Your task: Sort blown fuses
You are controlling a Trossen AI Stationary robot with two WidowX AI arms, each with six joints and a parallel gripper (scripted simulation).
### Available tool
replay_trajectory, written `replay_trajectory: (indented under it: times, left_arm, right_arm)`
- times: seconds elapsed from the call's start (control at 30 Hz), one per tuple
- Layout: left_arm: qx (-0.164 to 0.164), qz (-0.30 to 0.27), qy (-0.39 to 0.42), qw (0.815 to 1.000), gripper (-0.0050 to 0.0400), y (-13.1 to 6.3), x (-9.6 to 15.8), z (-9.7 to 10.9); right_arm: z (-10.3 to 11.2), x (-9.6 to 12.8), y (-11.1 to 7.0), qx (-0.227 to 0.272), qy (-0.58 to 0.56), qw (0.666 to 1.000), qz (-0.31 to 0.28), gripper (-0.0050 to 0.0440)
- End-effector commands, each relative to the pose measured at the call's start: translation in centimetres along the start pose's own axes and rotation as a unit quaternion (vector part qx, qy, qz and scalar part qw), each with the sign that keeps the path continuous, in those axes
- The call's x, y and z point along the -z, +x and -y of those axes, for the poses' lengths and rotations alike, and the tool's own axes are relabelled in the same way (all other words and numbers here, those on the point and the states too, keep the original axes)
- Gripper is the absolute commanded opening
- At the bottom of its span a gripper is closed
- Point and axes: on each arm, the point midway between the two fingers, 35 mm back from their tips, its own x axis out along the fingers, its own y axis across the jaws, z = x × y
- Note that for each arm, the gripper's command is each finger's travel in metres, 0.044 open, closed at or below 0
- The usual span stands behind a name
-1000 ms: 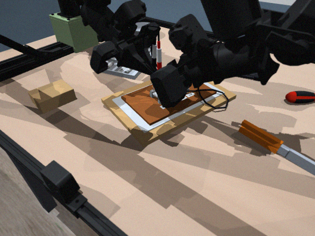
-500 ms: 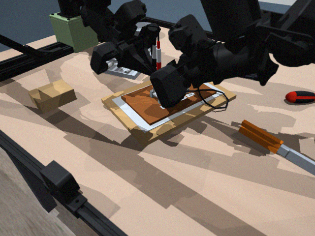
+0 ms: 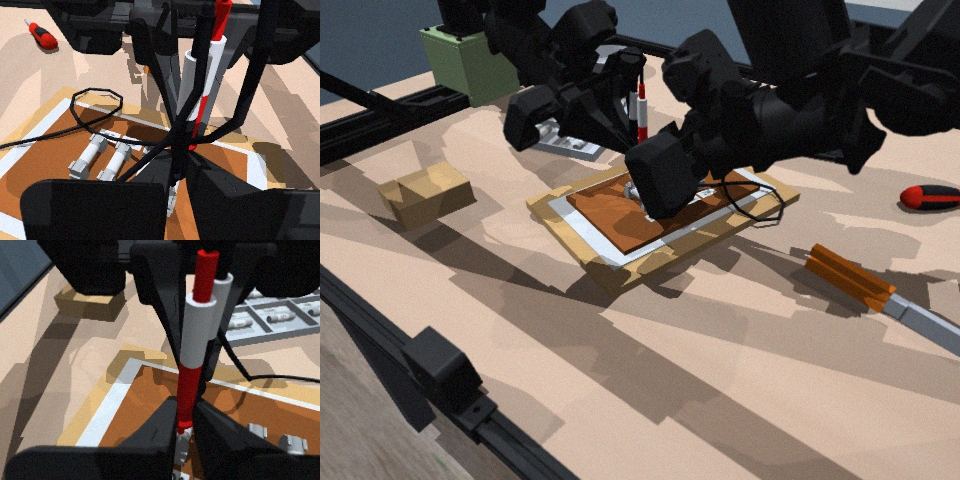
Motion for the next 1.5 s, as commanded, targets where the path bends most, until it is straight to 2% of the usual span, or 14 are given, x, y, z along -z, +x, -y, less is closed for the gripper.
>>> replay_trajectory:
  times: [0.0,0.87,1.47]
  left_arm:
    - [0.001,0.006,-0.002,1.000,-0.0050,0.0,-0.5,0.0]
    - [0.001,0.006,-0.002,1.000,-0.0050,0.0,-0.5,0.0]
    - [0.003,0.015,-0.006,1.000,-0.0050,-1.2,-3.2,0.1]
  right_arm:
    - [0.0,-0.8,-0.1,0.000,0.002,1.000,0.010,-0.0050]
    - [0.0,-0.8,-0.1,0.000,0.002,1.000,0.010,-0.0050]
    - [0.0,-3.6,-1.4,-0.001,0.003,1.000,0.021,-0.0050]
